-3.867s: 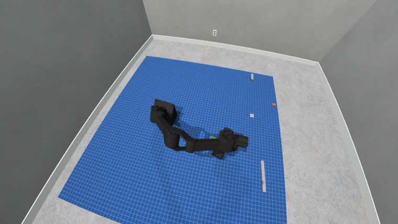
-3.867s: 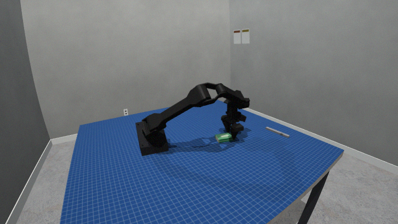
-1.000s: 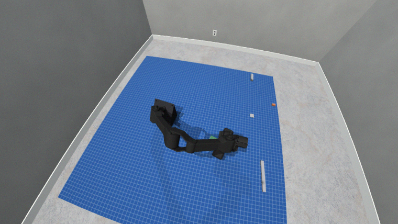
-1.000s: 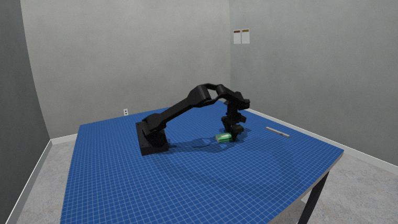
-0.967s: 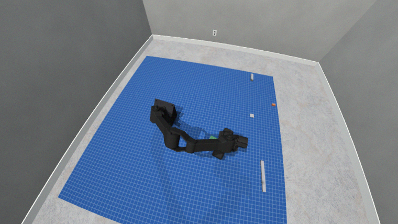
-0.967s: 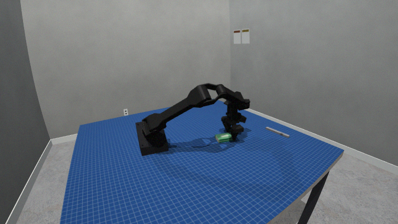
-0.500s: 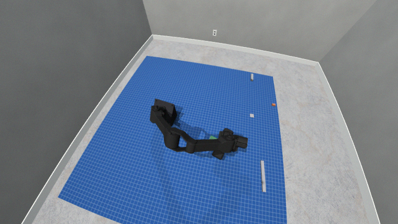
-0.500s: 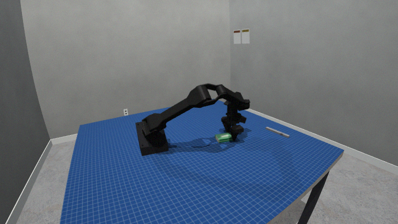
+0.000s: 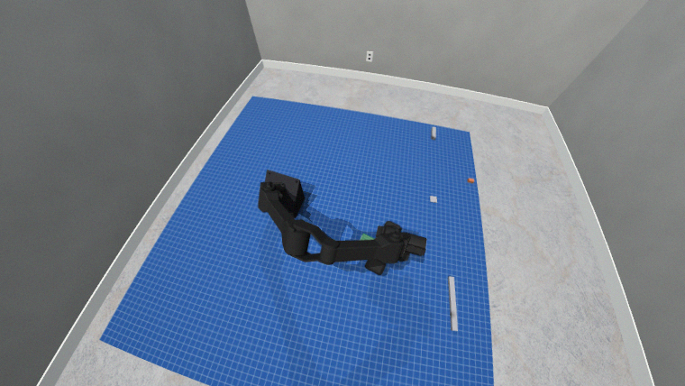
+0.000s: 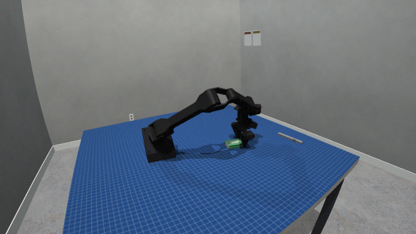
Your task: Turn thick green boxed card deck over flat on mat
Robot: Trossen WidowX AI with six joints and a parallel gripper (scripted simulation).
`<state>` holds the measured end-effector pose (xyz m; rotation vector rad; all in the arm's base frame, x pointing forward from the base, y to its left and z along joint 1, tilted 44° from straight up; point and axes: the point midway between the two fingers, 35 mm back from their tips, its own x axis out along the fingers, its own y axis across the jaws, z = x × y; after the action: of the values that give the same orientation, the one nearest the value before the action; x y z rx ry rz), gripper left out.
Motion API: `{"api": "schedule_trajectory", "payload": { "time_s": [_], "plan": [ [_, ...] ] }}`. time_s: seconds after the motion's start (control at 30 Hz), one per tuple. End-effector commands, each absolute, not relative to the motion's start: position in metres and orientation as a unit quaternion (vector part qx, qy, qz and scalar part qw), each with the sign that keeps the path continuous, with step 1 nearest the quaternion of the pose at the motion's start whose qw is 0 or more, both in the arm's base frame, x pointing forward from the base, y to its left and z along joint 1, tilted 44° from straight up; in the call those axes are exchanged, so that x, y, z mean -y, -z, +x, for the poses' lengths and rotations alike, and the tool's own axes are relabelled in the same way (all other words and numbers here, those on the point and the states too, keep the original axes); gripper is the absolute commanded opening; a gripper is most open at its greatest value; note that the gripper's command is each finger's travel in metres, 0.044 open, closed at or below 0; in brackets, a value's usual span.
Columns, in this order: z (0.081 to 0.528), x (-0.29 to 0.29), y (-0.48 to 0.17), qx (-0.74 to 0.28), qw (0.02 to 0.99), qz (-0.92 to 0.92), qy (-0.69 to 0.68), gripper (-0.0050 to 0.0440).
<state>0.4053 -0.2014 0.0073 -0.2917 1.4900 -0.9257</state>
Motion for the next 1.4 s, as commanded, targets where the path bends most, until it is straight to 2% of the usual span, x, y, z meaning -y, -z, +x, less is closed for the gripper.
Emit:
{"api": "schedule_trajectory", "payload": {
  "time_s": [0.0,1.3,1.33,1.37],
  "plan": [
    [0.4073,0.202,-0.0121,-0.645,0.634,-0.128,0.406,0.0384],
    [0.4073,0.202,-0.0121,-0.645,0.634,-0.128,0.406,0.0384],
    [0.4073,0.202,-0.0121,-0.645,0.634,-0.128,0.406,0.0336],
    [0.4073,0.202,-0.0121,-0.645,0.634,-0.128,0.406,0.0336]
  ]
}}
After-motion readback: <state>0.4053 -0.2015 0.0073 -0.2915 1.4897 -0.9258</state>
